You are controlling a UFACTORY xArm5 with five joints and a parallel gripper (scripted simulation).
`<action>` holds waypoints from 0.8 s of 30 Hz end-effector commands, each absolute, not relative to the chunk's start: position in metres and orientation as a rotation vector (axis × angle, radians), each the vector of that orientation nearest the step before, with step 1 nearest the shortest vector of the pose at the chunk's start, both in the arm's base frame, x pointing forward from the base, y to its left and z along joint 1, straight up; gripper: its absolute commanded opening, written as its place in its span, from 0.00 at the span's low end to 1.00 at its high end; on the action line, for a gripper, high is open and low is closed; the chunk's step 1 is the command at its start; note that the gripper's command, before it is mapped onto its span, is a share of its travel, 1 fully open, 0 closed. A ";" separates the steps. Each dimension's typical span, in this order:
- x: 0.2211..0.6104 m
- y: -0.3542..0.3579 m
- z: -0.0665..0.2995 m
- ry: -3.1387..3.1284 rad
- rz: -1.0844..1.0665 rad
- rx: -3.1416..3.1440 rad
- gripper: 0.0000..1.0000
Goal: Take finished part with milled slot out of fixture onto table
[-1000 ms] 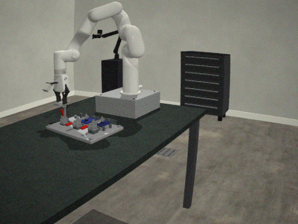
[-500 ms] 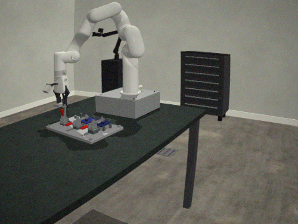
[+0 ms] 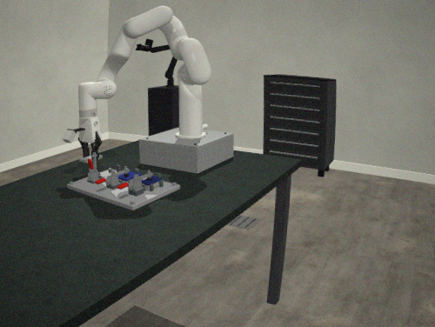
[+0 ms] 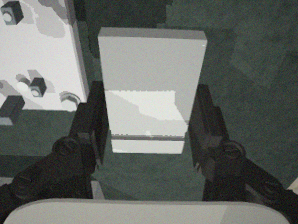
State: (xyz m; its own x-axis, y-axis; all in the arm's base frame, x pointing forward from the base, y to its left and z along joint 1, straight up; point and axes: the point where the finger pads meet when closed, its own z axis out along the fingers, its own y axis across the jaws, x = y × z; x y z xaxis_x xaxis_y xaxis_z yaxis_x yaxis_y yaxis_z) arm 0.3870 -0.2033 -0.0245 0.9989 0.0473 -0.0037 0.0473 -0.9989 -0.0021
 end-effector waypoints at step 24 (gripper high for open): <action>0.388 -0.204 -0.071 -0.074 0.003 -3.140 0.00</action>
